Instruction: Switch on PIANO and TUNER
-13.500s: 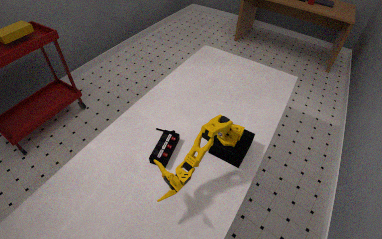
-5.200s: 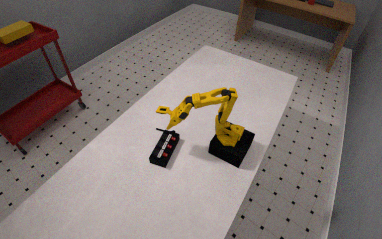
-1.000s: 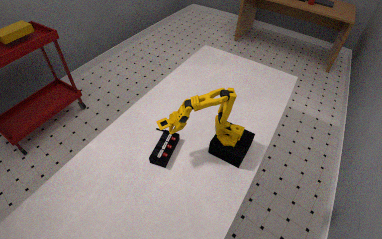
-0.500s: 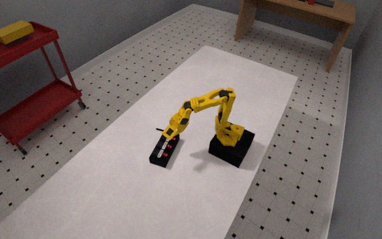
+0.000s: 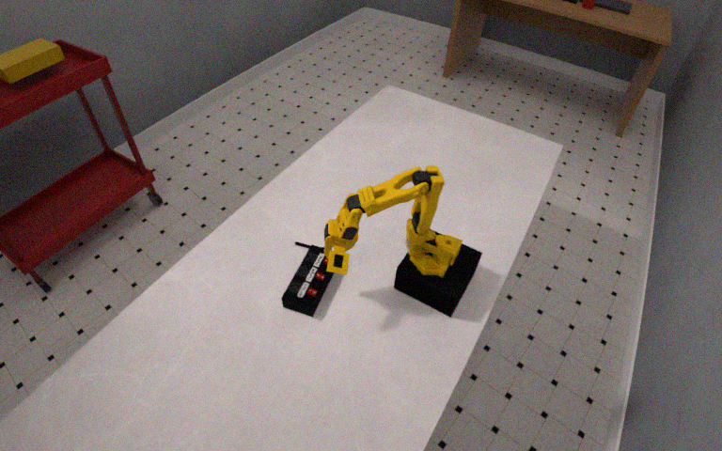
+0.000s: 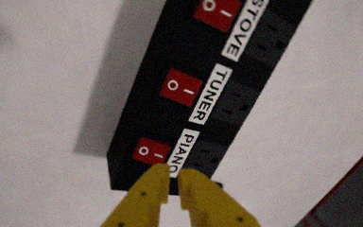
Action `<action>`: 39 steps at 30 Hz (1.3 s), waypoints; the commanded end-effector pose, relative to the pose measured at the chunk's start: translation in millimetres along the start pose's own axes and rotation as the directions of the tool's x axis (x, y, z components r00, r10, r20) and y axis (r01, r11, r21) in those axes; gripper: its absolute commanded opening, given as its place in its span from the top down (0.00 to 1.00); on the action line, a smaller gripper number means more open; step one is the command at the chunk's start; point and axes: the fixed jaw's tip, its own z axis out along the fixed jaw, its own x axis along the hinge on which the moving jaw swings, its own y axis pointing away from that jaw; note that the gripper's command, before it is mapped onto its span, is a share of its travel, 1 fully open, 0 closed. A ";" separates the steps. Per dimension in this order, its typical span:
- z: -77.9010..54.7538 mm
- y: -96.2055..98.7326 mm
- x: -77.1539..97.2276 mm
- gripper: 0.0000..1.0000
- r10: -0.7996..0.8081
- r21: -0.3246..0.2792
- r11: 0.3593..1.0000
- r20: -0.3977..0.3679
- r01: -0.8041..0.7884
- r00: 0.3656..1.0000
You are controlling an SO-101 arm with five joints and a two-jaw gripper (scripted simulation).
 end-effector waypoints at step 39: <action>14.2 30.4 -10.2 1.00 -0.969 0.019 -0.122 0.213 0.992 -0.123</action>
